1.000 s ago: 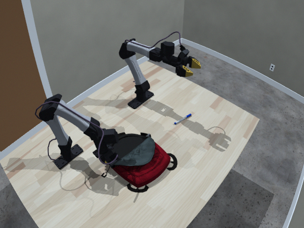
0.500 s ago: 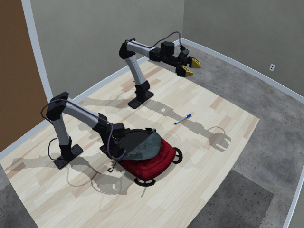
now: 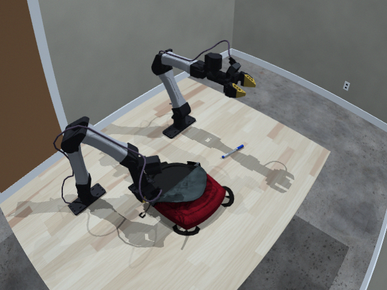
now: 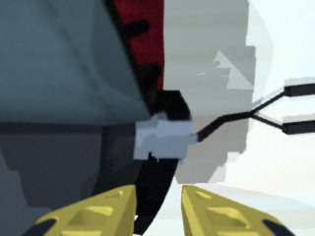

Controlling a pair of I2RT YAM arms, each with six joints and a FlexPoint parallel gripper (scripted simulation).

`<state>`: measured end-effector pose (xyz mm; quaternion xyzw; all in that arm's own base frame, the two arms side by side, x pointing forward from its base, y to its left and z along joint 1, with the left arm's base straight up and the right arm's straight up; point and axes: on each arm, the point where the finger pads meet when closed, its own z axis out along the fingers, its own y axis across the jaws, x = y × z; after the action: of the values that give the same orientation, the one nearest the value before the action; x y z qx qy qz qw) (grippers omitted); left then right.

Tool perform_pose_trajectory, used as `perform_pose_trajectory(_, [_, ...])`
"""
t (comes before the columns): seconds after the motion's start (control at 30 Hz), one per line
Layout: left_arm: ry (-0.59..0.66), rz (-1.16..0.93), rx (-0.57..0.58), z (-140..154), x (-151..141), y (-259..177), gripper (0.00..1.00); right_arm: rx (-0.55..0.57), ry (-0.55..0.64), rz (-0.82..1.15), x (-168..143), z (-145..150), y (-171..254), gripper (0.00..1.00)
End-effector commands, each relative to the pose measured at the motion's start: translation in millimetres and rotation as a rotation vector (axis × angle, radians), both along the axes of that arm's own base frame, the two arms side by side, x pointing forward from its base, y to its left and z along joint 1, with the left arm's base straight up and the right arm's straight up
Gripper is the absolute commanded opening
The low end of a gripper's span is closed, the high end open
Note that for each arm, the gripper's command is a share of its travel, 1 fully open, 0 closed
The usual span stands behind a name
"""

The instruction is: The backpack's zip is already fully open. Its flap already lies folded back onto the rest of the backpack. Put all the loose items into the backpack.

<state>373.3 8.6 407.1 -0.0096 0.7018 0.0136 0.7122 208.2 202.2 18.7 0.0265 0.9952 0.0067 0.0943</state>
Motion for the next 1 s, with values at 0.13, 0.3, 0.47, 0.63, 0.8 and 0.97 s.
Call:
perform_pose_trajectory(0.13, [-0.015,-0.001,-0.001,5.7,-1.5,-0.2,0.90,0.053,0.031,0.039,-2.4,-6.4,20.7,0.26])
perform_pose_trajectory(0.3, [-0.015,-0.001,-0.001,5.7,-1.5,-0.2,0.90,0.055,0.030,0.039,-1.1,-5.9,21.7,0.26])
perform_pose_trajectory(0.47, [-0.015,-0.001,-0.001,5.7,-1.5,-0.2,0.90,0.055,0.030,0.039,-0.2,-5.8,22.3,0.26])
perform_pose_trajectory(0.63, [-0.015,-0.001,-0.001,5.7,-1.5,-0.2,0.90,0.055,0.030,0.039,0.2,-5.9,22.5,0.26])
perform_pose_trajectory(0.8, [-0.015,-0.001,-0.001,5.7,-1.5,-0.2,0.90,0.053,0.031,0.040,0.8,-6.4,22.6,0.26])
perform_pose_trajectory(0.97, [-0.015,-0.001,-0.001,5.7,-1.5,-0.2,0.90,0.053,0.031,0.038,2.2,-6.3,22.7,0.26])
